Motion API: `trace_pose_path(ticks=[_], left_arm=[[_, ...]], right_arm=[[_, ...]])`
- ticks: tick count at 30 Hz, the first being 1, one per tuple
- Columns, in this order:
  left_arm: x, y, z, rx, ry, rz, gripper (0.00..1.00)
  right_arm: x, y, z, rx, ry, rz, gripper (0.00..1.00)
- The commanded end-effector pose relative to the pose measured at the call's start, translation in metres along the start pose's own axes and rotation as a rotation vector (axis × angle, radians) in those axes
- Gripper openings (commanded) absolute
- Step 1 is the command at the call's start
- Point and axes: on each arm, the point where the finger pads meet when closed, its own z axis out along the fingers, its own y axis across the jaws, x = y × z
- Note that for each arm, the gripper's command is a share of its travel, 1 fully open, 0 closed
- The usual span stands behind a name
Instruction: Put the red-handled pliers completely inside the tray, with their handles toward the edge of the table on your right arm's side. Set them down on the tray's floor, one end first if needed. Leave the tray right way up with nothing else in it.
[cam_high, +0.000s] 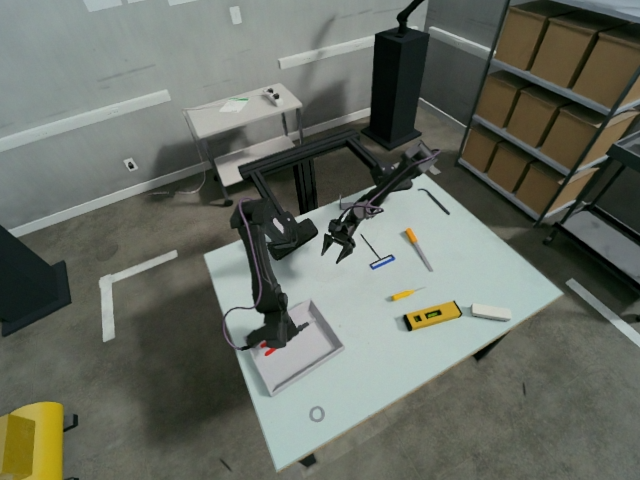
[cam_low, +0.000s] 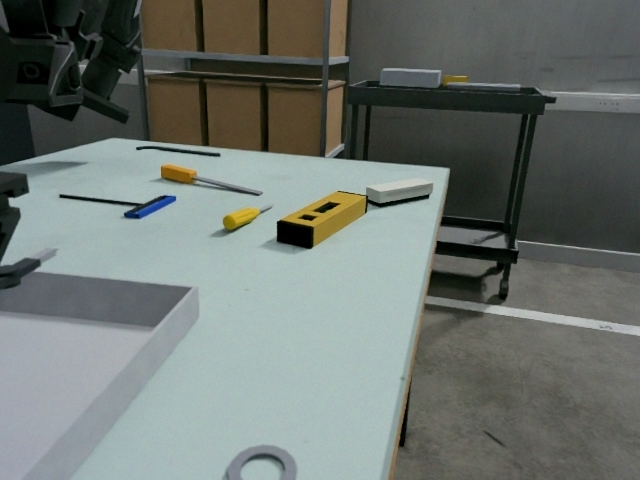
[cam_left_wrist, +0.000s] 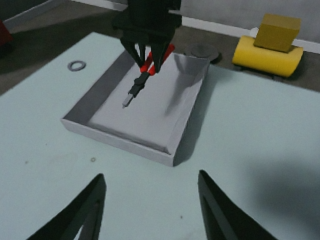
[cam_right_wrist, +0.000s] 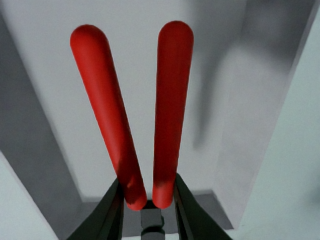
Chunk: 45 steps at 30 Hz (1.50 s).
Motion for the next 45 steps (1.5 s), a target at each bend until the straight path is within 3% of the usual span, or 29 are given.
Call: trace_pose_path(ticks=[1,7,18,37,40,45], left_arm=[[-0.043,0.006,0.003,-0.042,-0.122,-0.027,0.65],[-0.043,0.006,0.003,-0.042,-0.122,-0.027,0.65],[-0.041,0.01,0.002,-0.046,-0.117,-0.031,0.65],[-0.041,0.01,0.002,-0.046,-0.117,-0.031,0.65],[-0.041,0.01,0.002,-0.046,-0.117,-0.031,0.65],[-0.041,0.01,0.002,-0.046,-0.117,-0.031,0.65]], right_arm=[[-0.001,0.006,0.001,-0.008,0.009,0.004,0.28],[-0.002,0.008,0.038,-0.007,0.005,0.0,0.28],[-0.002,0.01,0.066,-0.007,0.004,-0.001,0.28],[-0.003,0.011,0.072,-0.014,-0.003,-0.001,0.28],[-0.005,0.013,0.068,-0.024,-0.009,0.002,0.62],[-0.008,0.012,0.063,-0.039,-0.018,0.003,0.62]])
